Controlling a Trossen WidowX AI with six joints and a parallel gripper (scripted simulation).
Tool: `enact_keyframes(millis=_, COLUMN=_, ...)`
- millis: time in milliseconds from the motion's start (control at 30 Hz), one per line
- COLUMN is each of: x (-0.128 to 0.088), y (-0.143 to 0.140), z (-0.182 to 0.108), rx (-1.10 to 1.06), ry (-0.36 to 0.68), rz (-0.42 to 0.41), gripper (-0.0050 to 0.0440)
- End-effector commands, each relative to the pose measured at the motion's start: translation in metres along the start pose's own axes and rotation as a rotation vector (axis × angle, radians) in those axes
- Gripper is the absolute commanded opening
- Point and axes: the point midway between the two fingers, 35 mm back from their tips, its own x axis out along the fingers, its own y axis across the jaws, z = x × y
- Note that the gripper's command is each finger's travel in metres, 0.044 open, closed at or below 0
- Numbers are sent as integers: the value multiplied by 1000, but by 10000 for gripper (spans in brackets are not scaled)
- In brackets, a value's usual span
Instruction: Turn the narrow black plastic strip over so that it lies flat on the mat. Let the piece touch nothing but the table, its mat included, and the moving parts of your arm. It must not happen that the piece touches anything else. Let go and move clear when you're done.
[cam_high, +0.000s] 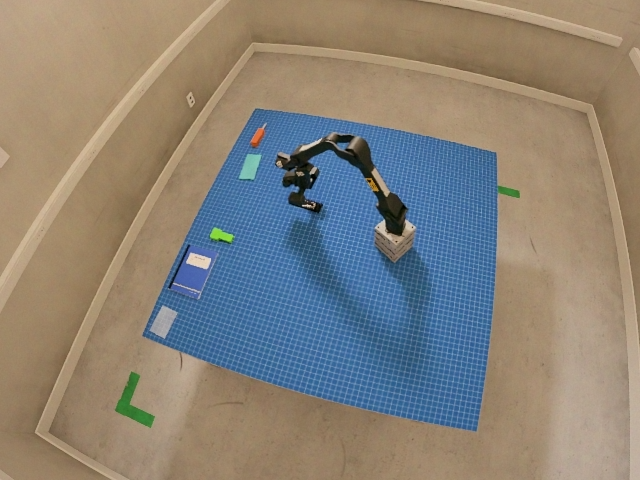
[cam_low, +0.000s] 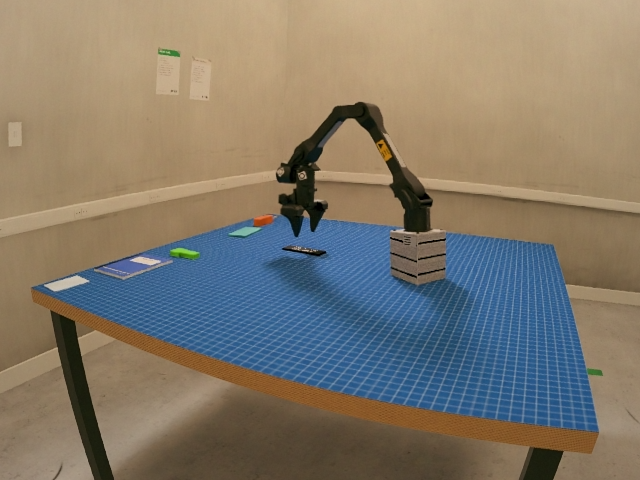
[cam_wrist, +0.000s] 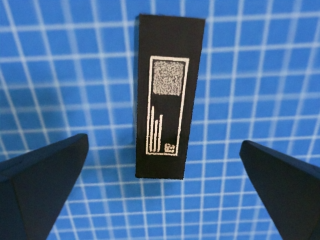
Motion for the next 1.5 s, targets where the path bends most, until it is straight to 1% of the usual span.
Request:
enact_keyframes(millis=0, x=-8, y=-2, z=9, rx=9, ry=-25, rz=-15, gripper=440)
enact_keyframes(millis=133, x=-6, y=-1, z=6, rx=7, ry=-17, rz=-12, gripper=440)
enact_keyframes(millis=1100, x=-7, y=-2, z=7, rx=7, ry=-22, rz=-12, gripper=440)
enact_keyframes(millis=1233, x=-9, y=-1, z=21, rx=7, ry=-26, rz=-13, gripper=440)
enact_keyframes(millis=1467, x=-10, y=-1, z=65, rx=8, ry=-28, rz=-13, gripper=440)
